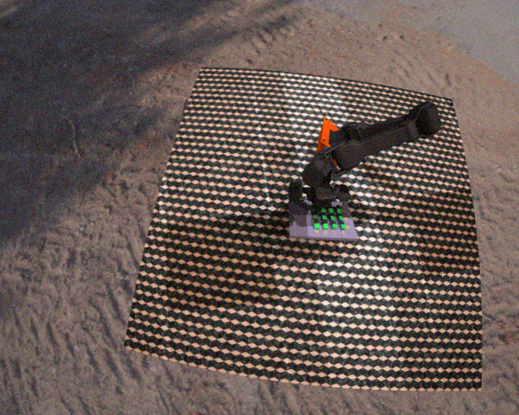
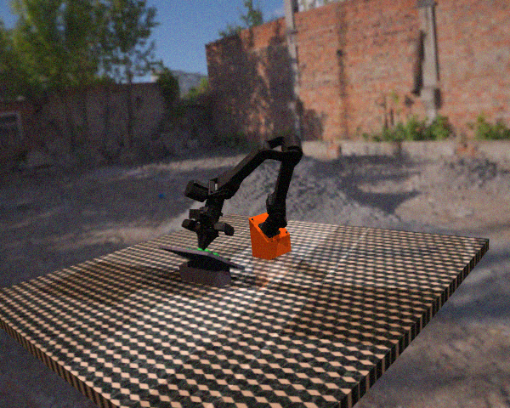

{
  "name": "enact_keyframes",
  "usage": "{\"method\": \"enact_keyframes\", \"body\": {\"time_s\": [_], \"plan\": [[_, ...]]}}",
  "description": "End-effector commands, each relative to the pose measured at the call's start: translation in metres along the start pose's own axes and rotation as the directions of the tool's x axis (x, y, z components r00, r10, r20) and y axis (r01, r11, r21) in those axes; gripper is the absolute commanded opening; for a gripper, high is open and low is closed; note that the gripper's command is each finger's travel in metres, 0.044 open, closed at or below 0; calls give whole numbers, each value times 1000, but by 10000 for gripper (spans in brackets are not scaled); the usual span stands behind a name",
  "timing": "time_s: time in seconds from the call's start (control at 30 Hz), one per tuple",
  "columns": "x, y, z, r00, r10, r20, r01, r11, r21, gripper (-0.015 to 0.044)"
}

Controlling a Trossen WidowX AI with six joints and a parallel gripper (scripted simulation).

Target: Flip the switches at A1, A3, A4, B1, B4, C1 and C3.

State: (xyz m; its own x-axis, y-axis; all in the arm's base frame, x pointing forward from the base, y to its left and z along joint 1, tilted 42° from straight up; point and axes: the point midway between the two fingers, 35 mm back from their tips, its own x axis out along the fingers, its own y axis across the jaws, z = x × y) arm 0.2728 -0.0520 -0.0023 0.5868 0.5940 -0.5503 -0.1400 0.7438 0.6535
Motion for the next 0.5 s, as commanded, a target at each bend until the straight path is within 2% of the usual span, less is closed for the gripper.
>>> {"method": "enact_keyframes", "body": {"time_s": [0.0,0.47], "plan": [[1,-1,-1,1000,-2,-3,2,1000,6,0],[3,-1,-1,1000,-2,-3,2,1000,6,0]]}}
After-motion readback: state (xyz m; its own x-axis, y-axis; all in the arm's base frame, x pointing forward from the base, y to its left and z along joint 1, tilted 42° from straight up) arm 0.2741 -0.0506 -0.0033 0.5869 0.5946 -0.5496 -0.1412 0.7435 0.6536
